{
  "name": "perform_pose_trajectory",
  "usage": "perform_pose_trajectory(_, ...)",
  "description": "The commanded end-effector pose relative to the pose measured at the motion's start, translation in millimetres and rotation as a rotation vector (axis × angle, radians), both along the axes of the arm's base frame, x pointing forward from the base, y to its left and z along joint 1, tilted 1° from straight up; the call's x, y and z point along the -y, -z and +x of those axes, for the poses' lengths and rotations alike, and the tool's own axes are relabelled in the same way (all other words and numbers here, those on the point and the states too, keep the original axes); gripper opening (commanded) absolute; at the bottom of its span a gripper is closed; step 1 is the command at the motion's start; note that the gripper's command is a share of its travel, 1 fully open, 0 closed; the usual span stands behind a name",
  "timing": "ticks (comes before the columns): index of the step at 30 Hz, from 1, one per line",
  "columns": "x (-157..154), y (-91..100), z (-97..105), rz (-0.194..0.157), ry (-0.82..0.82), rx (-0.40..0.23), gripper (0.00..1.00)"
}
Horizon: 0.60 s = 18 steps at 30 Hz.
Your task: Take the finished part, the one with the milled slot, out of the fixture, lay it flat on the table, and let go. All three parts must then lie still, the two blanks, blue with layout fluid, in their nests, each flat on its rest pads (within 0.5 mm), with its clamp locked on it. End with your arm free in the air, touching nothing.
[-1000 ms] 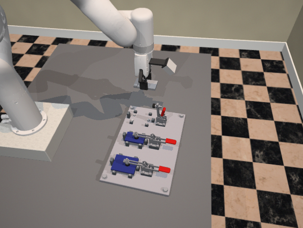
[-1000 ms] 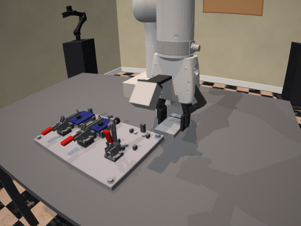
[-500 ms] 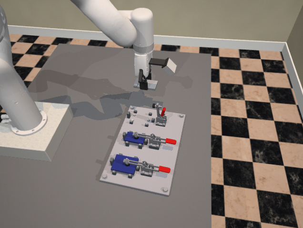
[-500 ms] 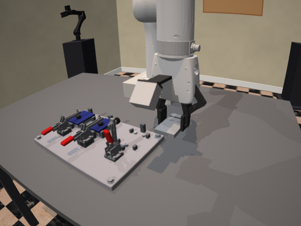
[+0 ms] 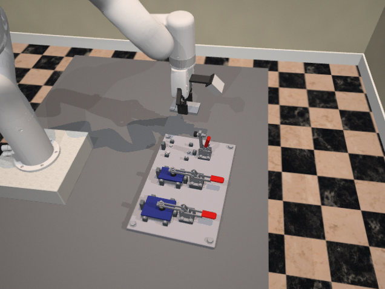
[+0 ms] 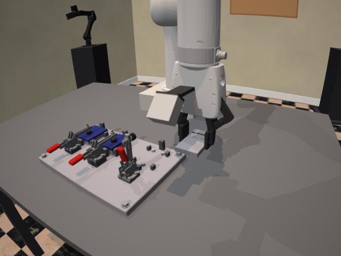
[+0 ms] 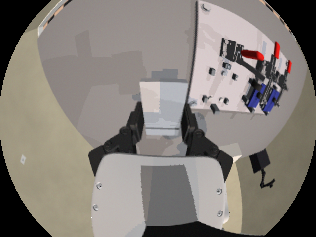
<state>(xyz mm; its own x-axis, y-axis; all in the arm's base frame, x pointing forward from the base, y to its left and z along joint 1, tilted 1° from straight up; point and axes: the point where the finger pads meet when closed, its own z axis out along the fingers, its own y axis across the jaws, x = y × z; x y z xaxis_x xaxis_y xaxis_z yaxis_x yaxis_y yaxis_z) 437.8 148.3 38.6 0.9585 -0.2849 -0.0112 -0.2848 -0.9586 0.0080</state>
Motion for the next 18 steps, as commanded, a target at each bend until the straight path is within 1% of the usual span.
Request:
perform_pose_trajectory(1,0,2.6,1,0.001,0.0,0.003,0.0)
perform_pose_trajectory(10,-1,18.7,1,0.001,0.0,0.003,0.0)
perform_pose_trajectory(12,-1,18.7,1,0.001,0.0,0.003,0.0)
perform_pose_trajectory(18,-1,33.8,1,0.001,0.0,0.004,0.0)
